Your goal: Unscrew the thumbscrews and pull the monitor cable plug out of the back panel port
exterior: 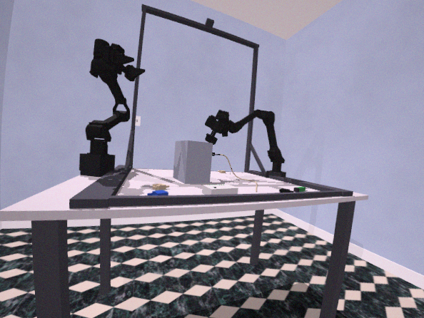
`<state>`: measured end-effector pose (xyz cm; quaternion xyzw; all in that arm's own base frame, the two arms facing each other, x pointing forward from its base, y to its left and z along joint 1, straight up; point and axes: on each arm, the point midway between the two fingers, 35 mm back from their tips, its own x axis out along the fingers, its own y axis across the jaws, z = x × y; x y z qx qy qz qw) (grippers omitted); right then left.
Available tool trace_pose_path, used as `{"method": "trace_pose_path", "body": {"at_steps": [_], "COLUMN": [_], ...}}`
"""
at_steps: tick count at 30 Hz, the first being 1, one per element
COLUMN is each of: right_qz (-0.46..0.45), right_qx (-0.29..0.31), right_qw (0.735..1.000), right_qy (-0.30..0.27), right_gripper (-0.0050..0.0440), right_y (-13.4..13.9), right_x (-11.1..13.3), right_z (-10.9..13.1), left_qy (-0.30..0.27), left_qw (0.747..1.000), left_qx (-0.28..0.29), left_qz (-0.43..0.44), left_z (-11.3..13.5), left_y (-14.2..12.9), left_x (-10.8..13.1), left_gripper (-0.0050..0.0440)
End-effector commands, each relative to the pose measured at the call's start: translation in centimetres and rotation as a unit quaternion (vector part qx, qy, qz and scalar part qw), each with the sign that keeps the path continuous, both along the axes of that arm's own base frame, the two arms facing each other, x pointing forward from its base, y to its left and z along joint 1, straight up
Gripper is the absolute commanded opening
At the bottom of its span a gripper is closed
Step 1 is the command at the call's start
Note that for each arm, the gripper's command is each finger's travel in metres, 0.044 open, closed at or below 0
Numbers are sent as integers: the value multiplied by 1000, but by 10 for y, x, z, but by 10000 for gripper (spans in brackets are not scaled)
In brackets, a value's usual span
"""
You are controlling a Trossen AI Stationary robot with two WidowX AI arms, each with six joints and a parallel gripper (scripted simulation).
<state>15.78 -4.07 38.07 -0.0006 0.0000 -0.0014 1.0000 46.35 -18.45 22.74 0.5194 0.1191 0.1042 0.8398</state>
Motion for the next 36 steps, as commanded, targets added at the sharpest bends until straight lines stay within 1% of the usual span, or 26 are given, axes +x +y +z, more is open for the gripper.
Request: {"method": "trace_pose_path", "body": {"at_steps": [1, 4, 6, 8, 12, 17, 19, 21, 25, 36], "right_qz": [1, 1, 1, 1, 1, 1, 1, 1, 1, 1], "right_qx": [-2, -2, -2, -2, -2, -2, -2, -2, -2, -2], "right_qw": [1000, 1000, 1000, 1000, 1000, 1000, 1000, 1000, 1000, 1000], "right_qy": [-1, -1, -1, -1, -1, -1, -1, -1, -1, -1], "right_gripper": [440, 440, 440, 440, 440, 440, 440, 440, 440, 440], "right_y": [1, 1, 1, 1, 1, 1, 1, 1, 1, 1], "right_x": [0, 0, 0, 0, 0, 0, 0, 0, 0, 0], "right_z": [3, 3, 3, 3, 3, 3, 3, 3, 3, 3], "left_qy": [-23, -45, -45, -69, -101, -141, -153, -160, -162, -163], "left_qw": [995, 984, 984, 965, 931, 874, 854, 842, 838, 838], "left_qx": [-95, -171, -171, -249, -344, -458, -489, -506, -512, -513], "left_qz": [16, 30, 30, 43, 62, 82, 88, 92, 93, 93], "left_z": [-26, -43, -43, -58, -80, -102, -109, -113, -114, -114], "left_y": [-2, -2, -2, -2, -1, 2, 3, 4, 4, 4], "left_x": [-7, -12, -12, -17, -25, -35, -39, -41, -41, -41], "left_gripper": [440, 440, 440, 440, 440, 440, 440, 440, 440, 440]}}
